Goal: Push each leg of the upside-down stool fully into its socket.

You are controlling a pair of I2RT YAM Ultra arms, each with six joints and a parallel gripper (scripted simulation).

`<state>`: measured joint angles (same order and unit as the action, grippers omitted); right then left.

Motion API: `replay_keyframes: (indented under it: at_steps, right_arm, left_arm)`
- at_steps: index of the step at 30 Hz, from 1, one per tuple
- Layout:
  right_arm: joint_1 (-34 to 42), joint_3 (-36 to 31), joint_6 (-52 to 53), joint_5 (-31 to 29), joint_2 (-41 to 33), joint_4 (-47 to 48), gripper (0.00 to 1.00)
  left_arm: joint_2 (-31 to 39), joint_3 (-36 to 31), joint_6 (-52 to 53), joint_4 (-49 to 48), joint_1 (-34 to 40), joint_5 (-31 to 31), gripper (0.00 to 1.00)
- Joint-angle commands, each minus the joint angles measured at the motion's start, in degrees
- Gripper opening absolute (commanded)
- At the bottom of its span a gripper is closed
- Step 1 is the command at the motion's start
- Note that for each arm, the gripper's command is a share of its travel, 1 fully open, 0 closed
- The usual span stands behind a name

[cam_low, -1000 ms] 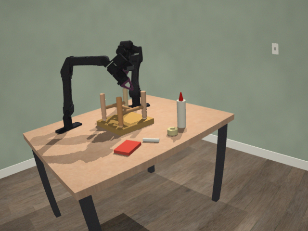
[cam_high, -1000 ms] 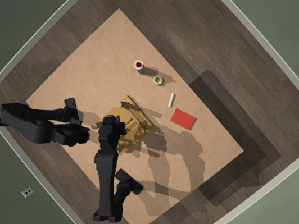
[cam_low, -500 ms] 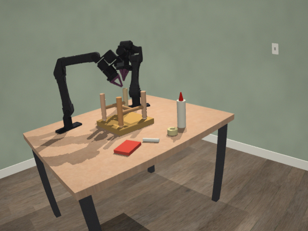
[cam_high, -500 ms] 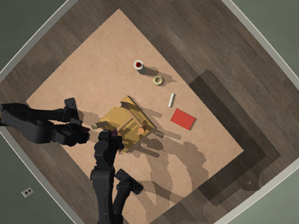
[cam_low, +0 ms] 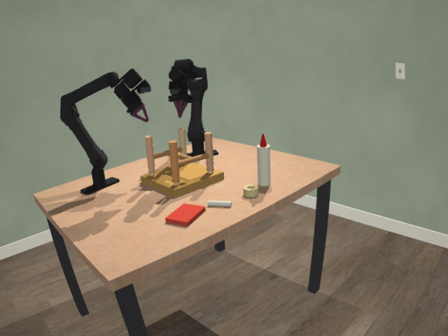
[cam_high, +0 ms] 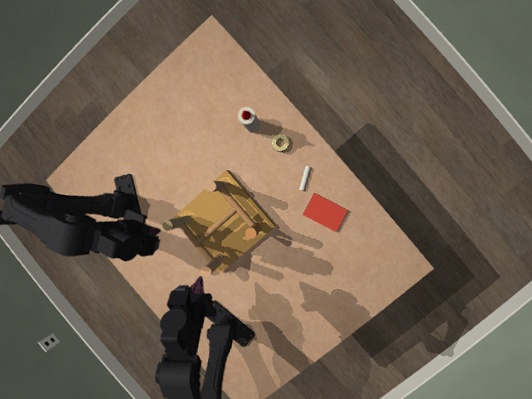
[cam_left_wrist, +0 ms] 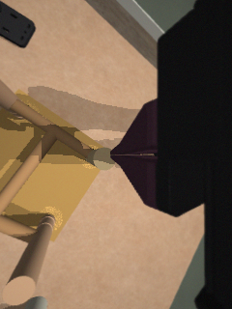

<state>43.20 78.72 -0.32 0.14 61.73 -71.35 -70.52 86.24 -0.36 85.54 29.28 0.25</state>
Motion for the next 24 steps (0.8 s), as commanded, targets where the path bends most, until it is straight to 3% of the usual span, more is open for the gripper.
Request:
replay_keyframes:
  at_steps: [1, 4, 6, 7, 24]
  right_arm:
    - [1.0, -2.6, -0.4, -0.1, -6.1, -8.3, 0.0]
    - [1.6, -4.5, -0.6, 0.0, -11.0, -12.0, 0.0]
    - [2.8, -2.7, 0.6, -0.6, -4.1, -5.3, 0.0]
    - [2.6, -0.1, 0.4, 0.5, -6.7, -8.9, 0.0]
    - [1.7, 4.5, -0.2, 0.0, 5.5, -8.7, 0.0]
  left_arm:
    - [1.2, 0.6, 0.2, -0.2, 0.4, -0.1, 0.0]
    - [-1.7, 2.3, 0.2, -1.7, -0.6, 0.2, 0.0]
    - [-6.1, 4.3, 0.3, -8.8, -1.7, 0.7, 0.0]
    - [-6.4, 6.4, 0.5, -6.8, -1.9, -0.4, 0.0]
    - [-32.2, 26.6, 0.4, -20.7, -6.2, -0.5, 0.0]
